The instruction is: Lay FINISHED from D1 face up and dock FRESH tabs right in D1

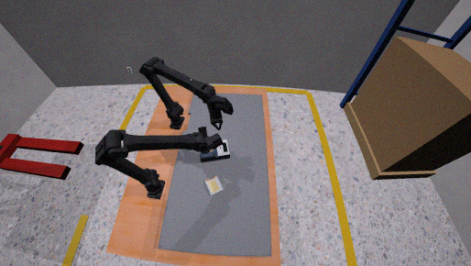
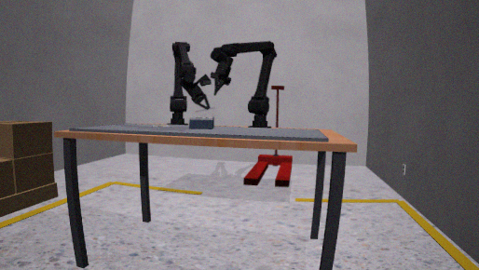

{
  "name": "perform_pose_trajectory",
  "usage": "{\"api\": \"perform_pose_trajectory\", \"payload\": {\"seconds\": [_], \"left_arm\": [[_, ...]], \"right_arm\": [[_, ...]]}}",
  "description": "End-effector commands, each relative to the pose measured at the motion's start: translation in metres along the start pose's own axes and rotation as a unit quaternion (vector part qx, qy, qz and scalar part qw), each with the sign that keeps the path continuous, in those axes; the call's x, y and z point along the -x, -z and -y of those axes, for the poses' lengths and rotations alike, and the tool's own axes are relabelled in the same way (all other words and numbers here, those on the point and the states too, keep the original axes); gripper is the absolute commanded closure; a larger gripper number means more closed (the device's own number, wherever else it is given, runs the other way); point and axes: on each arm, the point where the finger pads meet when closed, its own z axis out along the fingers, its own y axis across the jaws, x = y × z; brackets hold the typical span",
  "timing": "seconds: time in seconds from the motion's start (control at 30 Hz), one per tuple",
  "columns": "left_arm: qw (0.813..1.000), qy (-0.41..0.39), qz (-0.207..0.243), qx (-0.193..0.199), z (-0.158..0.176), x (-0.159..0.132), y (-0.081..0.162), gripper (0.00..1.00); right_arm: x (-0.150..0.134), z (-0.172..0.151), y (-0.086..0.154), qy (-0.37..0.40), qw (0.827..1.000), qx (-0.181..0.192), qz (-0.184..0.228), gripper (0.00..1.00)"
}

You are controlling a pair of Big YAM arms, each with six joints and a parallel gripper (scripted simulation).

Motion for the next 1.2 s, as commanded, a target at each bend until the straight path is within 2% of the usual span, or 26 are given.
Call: {"api": "perform_pose_trajectory", "payload": {"seconds": [0.0,0.17,0.47,0.77,1.17], "left_arm": [[0.999,-0.007,0.031,-0.025,0.018,0.02,0.037,1.0],[0.999,-0.007,0.031,-0.025,0.02,0.02,0.046,1.0],[0.999,-0.007,0.031,-0.025,0.02,0.02,0.046,1.0],[0.999,-0.007,0.031,-0.025,0.024,0.021,0.061,1.0],[0.999,-0.007,0.031,-0.025,0.026,0.022,0.066,1.0]], "right_arm": [[0.002,0.003,0.001,0.006,1.0,-0.006,0.003,1.0],[0.002,0.003,0.001,0.006,1.0,-0.006,0.003,1.0],[0.002,0.003,0.001,0.006,1.0,-0.006,0.003,1.0],[0.002,0.003,0.001,0.006,1.0,-0.006,0.003,1.0],[0.002,0.003,0.001,0.006,1.0,-0.006,0.003,1.0]]}}
